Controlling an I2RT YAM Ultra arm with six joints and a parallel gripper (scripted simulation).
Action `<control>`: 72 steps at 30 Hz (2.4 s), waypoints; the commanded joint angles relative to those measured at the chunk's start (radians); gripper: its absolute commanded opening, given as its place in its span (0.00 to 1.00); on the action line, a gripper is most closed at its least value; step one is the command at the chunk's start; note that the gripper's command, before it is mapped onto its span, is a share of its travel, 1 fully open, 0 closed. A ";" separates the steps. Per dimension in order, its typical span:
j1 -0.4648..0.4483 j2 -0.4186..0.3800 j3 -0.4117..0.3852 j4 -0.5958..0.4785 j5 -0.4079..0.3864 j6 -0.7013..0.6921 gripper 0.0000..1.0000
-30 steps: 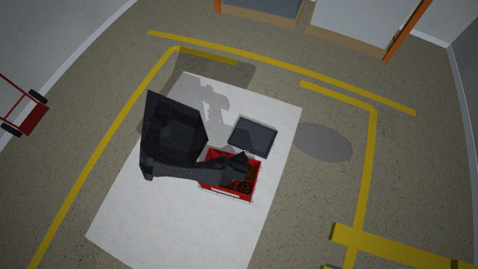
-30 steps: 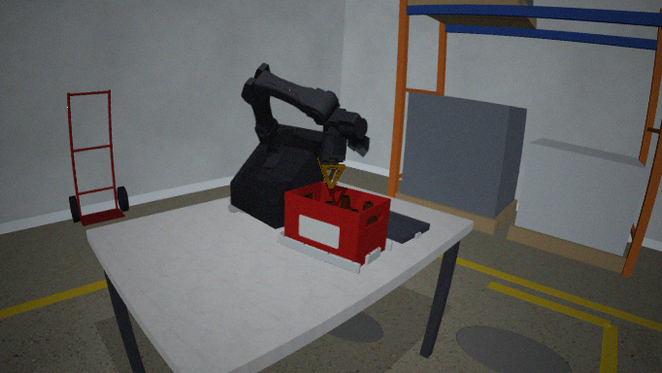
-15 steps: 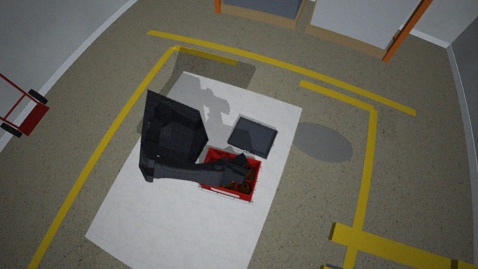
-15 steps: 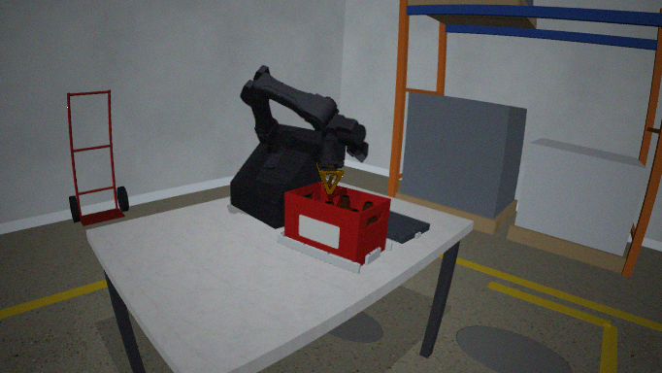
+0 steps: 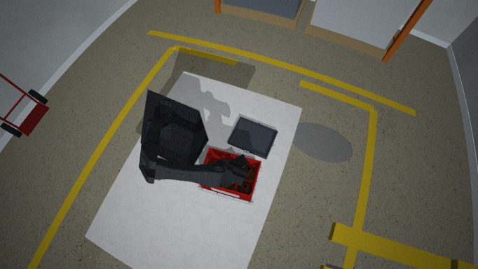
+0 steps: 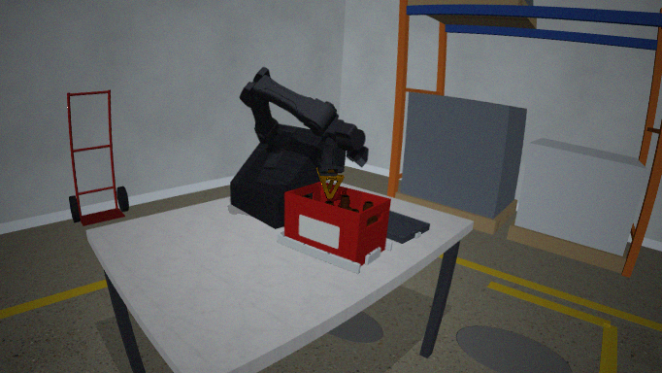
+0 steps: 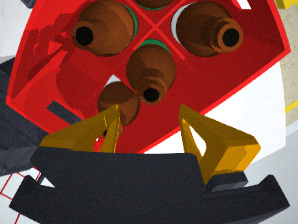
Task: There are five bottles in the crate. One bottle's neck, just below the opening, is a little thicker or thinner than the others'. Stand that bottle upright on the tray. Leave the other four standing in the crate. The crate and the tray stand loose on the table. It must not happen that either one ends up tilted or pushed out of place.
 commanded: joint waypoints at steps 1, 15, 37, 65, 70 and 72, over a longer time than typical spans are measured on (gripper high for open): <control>0.019 0.010 -0.006 0.032 -0.008 -0.016 0.61; 0.012 0.006 0.011 0.045 -0.009 -0.020 0.61; 0.012 0.006 0.011 0.035 -0.009 -0.020 0.61; 0.012 0.006 0.011 0.035 -0.009 -0.020 0.61; 0.012 0.006 0.012 0.035 -0.009 -0.020 0.61; 0.012 0.008 0.014 0.035 -0.009 -0.019 0.61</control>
